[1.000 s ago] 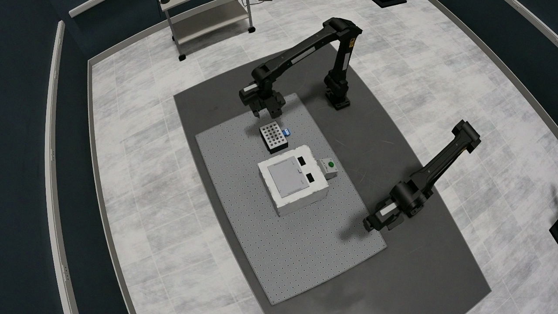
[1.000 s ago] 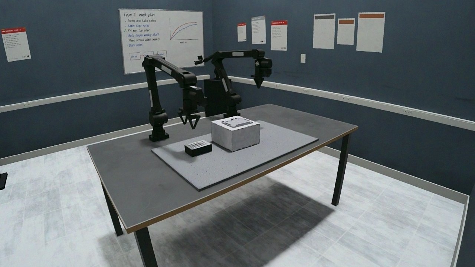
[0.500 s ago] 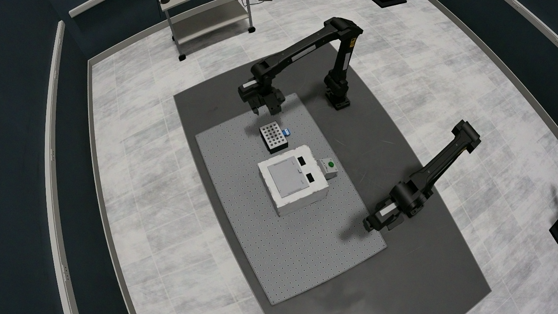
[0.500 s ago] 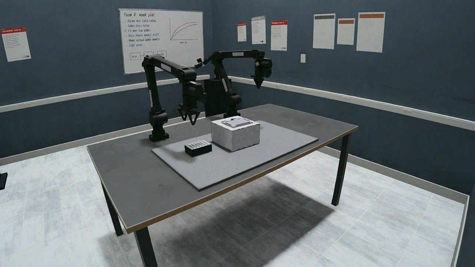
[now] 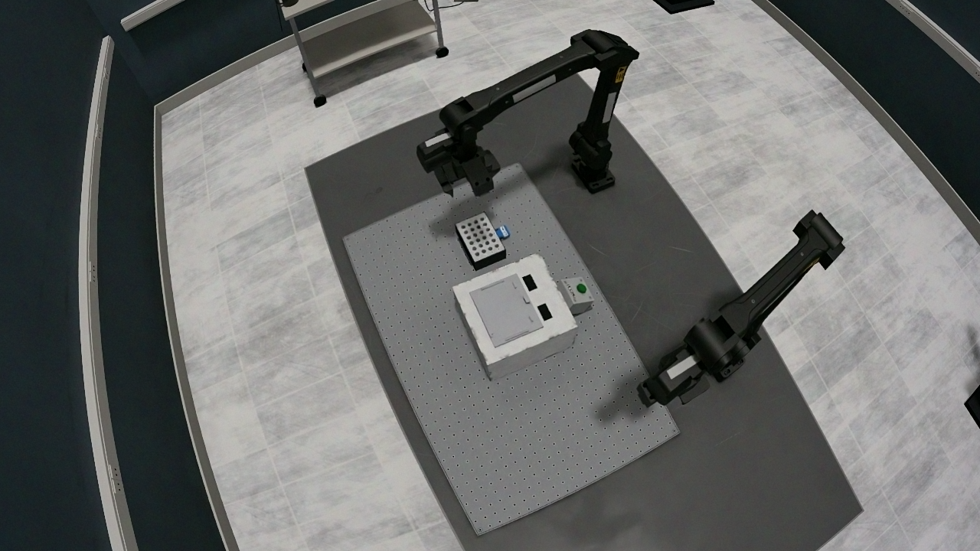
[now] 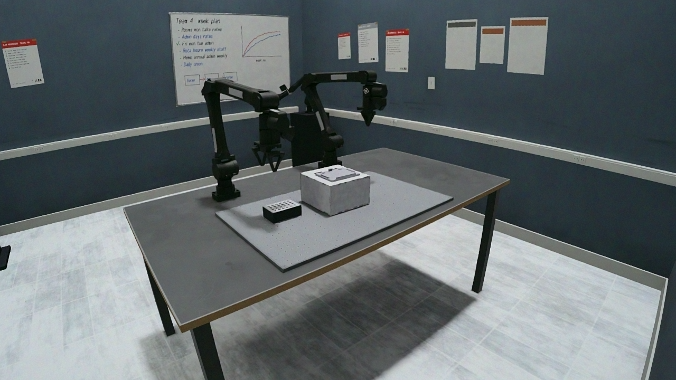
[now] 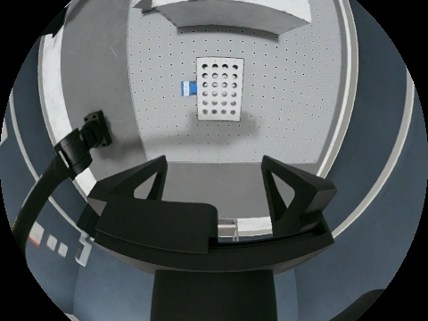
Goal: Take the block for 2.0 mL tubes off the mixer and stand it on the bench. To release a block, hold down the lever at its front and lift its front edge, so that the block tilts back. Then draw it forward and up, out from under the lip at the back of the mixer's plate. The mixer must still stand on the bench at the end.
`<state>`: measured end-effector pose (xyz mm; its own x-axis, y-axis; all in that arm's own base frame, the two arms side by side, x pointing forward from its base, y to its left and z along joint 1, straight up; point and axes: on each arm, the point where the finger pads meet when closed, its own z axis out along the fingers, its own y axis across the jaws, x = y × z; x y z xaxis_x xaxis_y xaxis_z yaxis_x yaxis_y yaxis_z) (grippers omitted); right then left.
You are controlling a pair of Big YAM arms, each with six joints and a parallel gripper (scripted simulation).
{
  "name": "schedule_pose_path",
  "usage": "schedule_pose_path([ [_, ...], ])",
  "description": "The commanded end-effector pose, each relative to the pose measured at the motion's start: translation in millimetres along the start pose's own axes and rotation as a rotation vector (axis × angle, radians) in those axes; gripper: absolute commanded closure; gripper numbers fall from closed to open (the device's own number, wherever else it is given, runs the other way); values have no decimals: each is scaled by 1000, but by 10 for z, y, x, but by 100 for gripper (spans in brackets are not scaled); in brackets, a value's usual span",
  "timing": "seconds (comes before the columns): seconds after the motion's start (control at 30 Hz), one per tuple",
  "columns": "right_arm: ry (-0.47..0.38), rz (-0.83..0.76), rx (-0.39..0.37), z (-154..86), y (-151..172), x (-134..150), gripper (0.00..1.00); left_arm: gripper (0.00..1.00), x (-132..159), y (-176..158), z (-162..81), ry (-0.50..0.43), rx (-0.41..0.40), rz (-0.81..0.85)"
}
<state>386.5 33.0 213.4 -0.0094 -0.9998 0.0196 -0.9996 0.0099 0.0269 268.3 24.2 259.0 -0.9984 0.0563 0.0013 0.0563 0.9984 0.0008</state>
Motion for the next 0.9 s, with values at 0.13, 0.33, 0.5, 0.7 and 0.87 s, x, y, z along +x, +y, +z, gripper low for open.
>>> schedule_pose_path([
  [0.13,-6,24,40,-347,-145,29,0,100,-179,10,-199,-56,-8,3],
  [0.33,-8,23,58,-502,-103,34,0,100,-190,12,-220,-61,-9,3],
  [0.5,-9,23,65,-578,-87,36,0,100,-198,13,-236,-65,-10,3],
  [0.7,-10,22,74,-731,-80,38,0,100,-172,10,-188,-54,-8,3],
  [0.87,-8,56,48,-741,-24,79,0,100,-129,3,-110,-34,-6,3],
])
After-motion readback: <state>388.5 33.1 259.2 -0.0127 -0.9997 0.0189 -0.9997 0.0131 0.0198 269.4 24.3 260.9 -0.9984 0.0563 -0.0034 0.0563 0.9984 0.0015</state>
